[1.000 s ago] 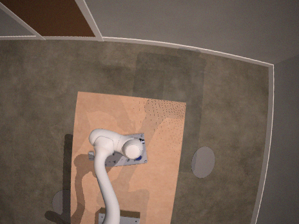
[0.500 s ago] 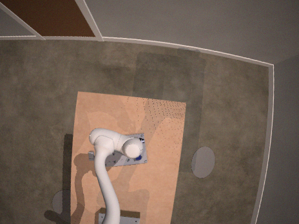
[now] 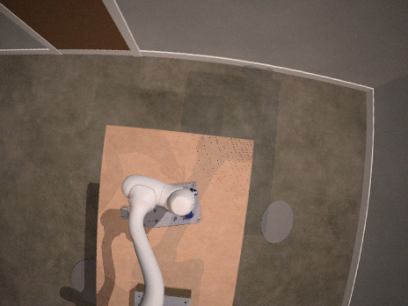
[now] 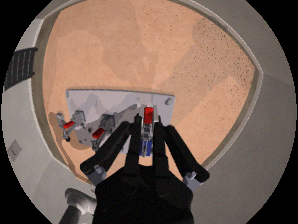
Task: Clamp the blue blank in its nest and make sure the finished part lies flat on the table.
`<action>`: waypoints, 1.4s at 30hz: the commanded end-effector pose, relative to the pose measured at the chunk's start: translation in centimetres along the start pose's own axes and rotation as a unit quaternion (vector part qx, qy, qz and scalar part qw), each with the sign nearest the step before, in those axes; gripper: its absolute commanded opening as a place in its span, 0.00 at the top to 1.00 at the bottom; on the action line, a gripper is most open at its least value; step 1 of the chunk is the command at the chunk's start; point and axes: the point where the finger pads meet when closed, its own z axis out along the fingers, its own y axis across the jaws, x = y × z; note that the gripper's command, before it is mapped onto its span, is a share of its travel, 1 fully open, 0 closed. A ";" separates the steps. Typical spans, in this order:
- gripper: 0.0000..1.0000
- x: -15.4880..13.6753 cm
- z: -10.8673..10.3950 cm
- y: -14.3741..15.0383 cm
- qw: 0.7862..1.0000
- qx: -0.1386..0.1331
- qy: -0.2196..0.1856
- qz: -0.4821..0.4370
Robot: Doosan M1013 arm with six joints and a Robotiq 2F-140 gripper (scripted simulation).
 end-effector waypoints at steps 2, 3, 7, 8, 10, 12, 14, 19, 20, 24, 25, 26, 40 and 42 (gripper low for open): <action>1.00 0.0 0.5 -0.1 1.000 -0.001 -0.001 0.000; 1.00 0.0 0.5 -0.1 1.000 -0.001 -0.001 0.000; 1.00 0.0 0.5 -0.1 1.000 -0.001 -0.001 0.000; 1.00 0.0 0.5 -0.1 1.000 -0.001 -0.001 0.000; 1.00 0.0 0.5 -0.1 1.000 -0.001 -0.001 0.000; 1.00 0.0 0.5 -0.1 1.000 -0.001 -0.001 0.000; 1.00 0.0 0.5 -0.1 1.000 -0.001 -0.001 0.000; 1.00 0.0 0.5 -0.1 1.000 -0.001 -0.001 0.000; 1.00 0.0 0.5 -0.1 1.000 -0.001 -0.001 0.000; 1.00 0.1 0.7 -0.1 1.000 -0.001 -0.001 0.000; 1.00 0.2 0.8 -0.1 1.000 -0.001 -0.001 0.000; 1.00 0.2 0.9 -0.1 1.000 -0.001 -0.001 0.000; 1.00 0.3 1.2 -0.1 1.000 -0.001 -0.001 0.000; 1.00 0.3 1.2 -0.1 1.000 -0.001 -0.001 0.000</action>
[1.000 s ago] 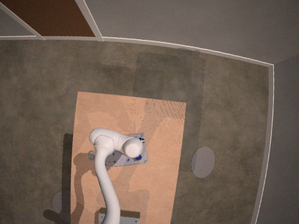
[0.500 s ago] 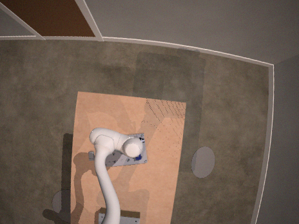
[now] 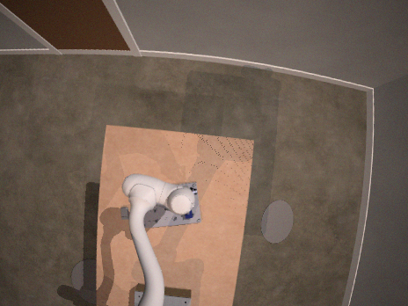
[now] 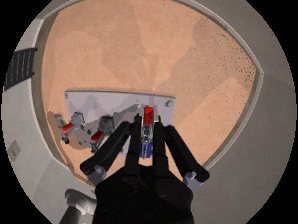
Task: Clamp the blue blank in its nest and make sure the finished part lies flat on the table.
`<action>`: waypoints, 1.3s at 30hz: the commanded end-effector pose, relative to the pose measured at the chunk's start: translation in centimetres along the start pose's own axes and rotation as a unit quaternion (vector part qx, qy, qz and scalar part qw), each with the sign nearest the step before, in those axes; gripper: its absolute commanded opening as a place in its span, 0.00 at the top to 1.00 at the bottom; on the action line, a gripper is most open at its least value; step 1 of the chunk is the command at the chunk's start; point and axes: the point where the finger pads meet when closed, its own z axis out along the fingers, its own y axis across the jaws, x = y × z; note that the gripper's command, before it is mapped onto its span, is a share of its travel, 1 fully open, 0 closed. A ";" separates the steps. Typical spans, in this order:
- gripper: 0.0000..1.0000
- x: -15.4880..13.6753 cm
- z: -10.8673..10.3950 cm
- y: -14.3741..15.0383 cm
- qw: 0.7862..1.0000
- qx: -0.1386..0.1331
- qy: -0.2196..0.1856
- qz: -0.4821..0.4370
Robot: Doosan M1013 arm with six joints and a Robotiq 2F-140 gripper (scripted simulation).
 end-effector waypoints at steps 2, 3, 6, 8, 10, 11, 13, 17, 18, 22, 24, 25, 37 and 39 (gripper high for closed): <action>1.00 0.1 0.5 -0.1 1.000 -0.001 -0.001 0.000; 0.72 0.1 0.5 -0.1 1.000 -0.001 -0.001 0.000; 0.72 0.1 0.5 -0.1 1.000 -0.001 -0.001 0.000; 0.72 0.1 0.5 -0.1 1.000 -0.001 -0.001 0.000; 0.72 0.1 0.5 -0.1 1.000 -0.001 -0.001 0.000; 0.72 0.1 0.5 -0.1 1.000 -0.001 -0.001 0.000; 0.72 0.1 0.5 -0.1 1.000 -0.001 -0.001 0.000; 0.72 0.1 0.5 -0.1 1.000 -0.001 -0.001 0.000; 0.72 0.1 0.5 -0.1 1.000 -0.001 -0.001 0.000; 0.72 0.1 0.5 -0.1 1.000 -0.001 -0.001 0.000; 0.72 0.1 0.5 -0.1 1.000 -0.001 -0.001 0.000; 0.72 0.1 0.5 -0.1 1.000 -0.001 -0.001 0.000; 0.72 0.1 -0.9 -0.1 1.000 -0.001 -0.001 0.000; 0.72 0.1 -0.9 -0.1 1.000 -0.001 -0.001 0.000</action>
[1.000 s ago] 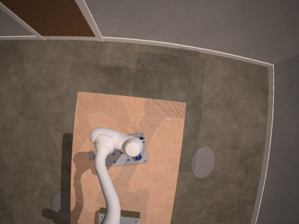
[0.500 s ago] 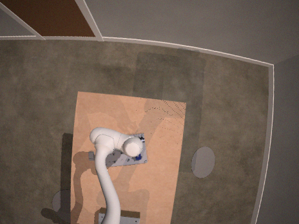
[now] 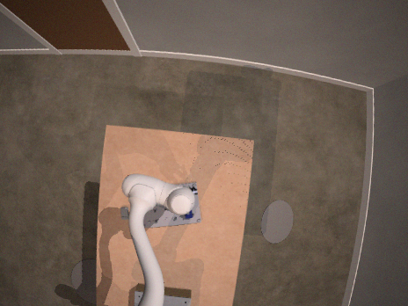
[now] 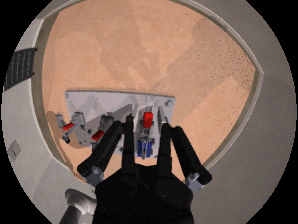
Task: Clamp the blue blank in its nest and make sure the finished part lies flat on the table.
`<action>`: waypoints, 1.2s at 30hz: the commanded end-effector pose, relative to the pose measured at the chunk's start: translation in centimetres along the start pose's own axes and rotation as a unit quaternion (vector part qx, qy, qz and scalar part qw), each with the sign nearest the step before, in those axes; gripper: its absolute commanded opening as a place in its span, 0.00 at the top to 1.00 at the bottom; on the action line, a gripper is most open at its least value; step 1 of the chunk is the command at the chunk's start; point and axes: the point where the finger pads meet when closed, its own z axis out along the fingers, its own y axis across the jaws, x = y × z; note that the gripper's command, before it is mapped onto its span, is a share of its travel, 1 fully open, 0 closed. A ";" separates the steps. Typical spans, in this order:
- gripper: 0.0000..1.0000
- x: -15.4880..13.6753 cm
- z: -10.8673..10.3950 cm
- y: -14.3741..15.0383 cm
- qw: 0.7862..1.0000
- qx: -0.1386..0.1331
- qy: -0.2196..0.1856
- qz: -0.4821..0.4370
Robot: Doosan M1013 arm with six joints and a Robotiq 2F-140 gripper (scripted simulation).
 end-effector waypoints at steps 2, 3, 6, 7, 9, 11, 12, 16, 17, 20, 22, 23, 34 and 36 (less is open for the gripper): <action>0.72 0.0 -1.6 -0.1 1.000 -0.001 -0.001 -0.001; 0.72 0.0 -2.2 -0.1 1.000 -0.001 -0.001 -0.001; 0.72 0.0 -3.5 -0.1 1.000 -0.001 -0.001 -0.001; 0.72 0.0 -3.8 -0.1 1.000 -0.001 -0.001 -0.001; 0.72 0.0 -4.1 -0.1 1.000 -0.001 -0.001 -0.001; 0.72 0.0 -4.2 -0.1 1.000 -0.001 -0.001 -0.001; 0.72 0.0 -4.2 -0.1 1.000 -0.001 -0.001 -0.001; 0.72 0.0 -4.2 -0.1 1.000 -0.001 -0.001 -0.001; 0.72 0.0 -4.2 -0.1 1.000 -0.001 -0.001 -0.001; 0.72 0.0 -4.2 -0.1 1.000 -0.001 -0.001 -0.001; 0.72 0.0 -4.2 -0.1 1.000 -0.001 -0.001 -0.001; 1.00 0.0 -4.2 -0.1 1.000 -0.001 -0.001 -0.001; 1.00 0.0 -4.2 -0.1 1.000 -0.001 -0.001 -0.001; 1.00 0.0 -4.2 -0.1 1.000 -0.001 -0.001 -0.001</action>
